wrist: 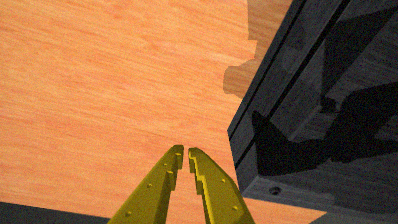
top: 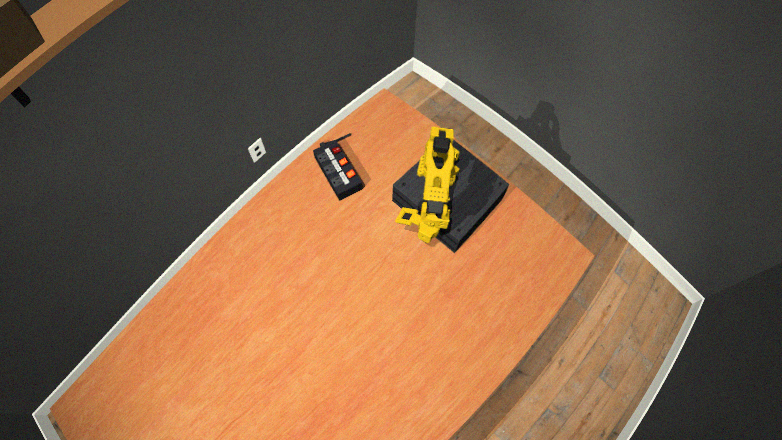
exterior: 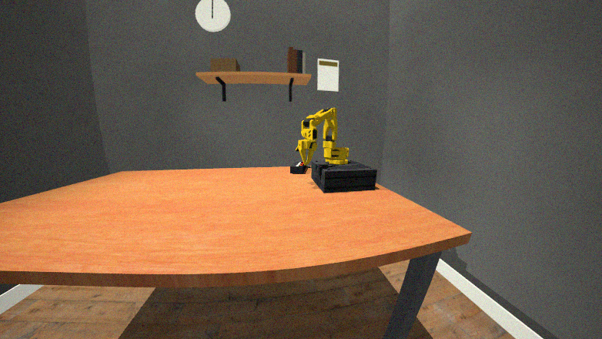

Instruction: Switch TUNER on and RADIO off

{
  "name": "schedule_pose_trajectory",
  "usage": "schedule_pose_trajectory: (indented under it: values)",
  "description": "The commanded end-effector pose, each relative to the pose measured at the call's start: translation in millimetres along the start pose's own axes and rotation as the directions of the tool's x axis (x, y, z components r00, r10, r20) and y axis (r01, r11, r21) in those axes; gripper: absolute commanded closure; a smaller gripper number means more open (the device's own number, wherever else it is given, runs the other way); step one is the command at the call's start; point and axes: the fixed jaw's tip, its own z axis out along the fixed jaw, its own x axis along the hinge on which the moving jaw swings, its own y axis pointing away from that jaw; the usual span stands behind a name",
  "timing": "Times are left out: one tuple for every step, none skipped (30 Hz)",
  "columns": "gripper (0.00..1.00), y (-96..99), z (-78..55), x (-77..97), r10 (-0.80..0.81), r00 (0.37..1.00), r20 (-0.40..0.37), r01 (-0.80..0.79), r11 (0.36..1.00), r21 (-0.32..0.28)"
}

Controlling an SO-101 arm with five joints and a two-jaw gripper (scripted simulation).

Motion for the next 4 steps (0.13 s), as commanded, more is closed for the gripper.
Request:
schedule_pose_trajectory:
  values:
    - [1.00, -2.0, 0.4, 1.6, -0.022, 1.000, -0.003, 0.022, 1.000, -0.004]
    - [1.00, -2.0, 0.4, 1.6, -0.022, 1.000, -0.003, 0.022, 1.000, -0.004]
    - [1.00, -2.0, 0.4, 1.6, -0.022, 1.000, -0.003, 0.022, 1.000, -0.004]
    - [1.00, -2.0, 0.4, 1.6, -0.022, 1.000, -0.003, 0.022, 1.000, -0.004]
